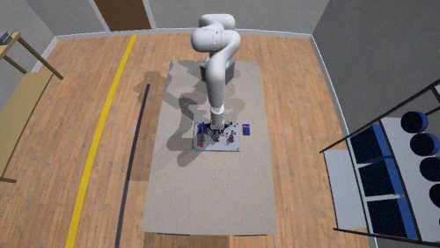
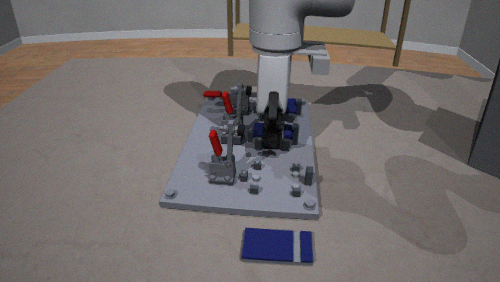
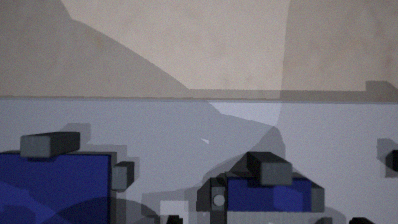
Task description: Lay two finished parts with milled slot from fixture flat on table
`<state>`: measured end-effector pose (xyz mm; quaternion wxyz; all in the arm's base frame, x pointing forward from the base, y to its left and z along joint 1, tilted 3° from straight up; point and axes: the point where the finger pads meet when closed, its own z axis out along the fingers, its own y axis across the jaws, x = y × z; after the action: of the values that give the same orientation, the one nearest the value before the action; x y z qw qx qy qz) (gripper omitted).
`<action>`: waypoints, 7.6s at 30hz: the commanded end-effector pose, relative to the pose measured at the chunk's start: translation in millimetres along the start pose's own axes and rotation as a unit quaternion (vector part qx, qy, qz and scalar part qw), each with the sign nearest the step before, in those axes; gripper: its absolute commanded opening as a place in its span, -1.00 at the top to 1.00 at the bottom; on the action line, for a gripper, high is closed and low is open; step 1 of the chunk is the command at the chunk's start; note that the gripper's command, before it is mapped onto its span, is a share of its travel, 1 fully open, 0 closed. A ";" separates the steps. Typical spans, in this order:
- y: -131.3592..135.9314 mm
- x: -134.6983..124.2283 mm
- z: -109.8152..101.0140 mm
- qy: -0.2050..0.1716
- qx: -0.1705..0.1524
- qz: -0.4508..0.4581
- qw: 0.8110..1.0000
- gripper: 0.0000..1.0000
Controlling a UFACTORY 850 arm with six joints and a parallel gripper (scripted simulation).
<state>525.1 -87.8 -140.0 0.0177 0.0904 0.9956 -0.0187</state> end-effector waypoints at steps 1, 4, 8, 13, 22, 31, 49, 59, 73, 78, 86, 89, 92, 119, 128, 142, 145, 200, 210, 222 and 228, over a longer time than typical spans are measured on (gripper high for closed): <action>0.0 -0.7 -0.5 -0.005 0.000 0.000 1.000 -1.00; 0.0 -0.7 -0.5 -0.005 0.000 0.000 1.000 -1.00; 0.0 -0.7 -0.5 -0.005 0.000 0.000 1.000 -1.00; 0.0 -0.7 -0.5 -0.005 0.000 0.000 1.000 -1.00; 0.0 -0.7 -0.5 -0.005 0.000 0.000 1.000 1.00; 0.0 -0.7 -0.5 -0.005 0.000 0.000 1.000 1.00; 0.0 -0.7 -0.5 -0.005 0.000 0.000 1.000 1.00; 0.0 -0.7 -0.5 -0.005 0.000 0.000 1.000 1.00; 0.0 -0.7 -1.9 -0.005 0.000 0.000 1.000 1.00; 0.0 -0.7 -4.5 -0.005 0.000 0.000 1.000 1.00; 0.0 -0.6 -10.2 -0.005 0.000 0.000 1.000 1.00; 0.0 -0.6 -12.1 -0.005 0.000 0.000 1.000 1.00; 0.0 -0.6 -15.1 -0.005 0.000 0.000 1.000 1.00; 0.0 -0.4 -35.8 -0.005 0.000 0.000 1.000 1.00; 0.0 -0.3 -36.5 -0.005 0.000 0.000 1.000 1.00; 0.0 1.7 -44.7 -0.005 0.000 0.000 1.000 1.00; 0.0 3.1 -50.3 -0.005 0.000 0.000 1.000 1.00; 0.0 8.0 -70.4 -0.005 0.000 0.000 1.000 1.00; 0.0 8.0 -70.4 -0.005 0.000 0.000 1.000 1.00; 0.0 8.0 -70.4 -0.005 0.000 0.000 1.000 1.00; 0.0 8.0 -70.4 -0.005 0.000 0.000 1.000 1.00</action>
<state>513.8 -83.3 -70.9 0.0281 0.0904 0.9953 -0.0221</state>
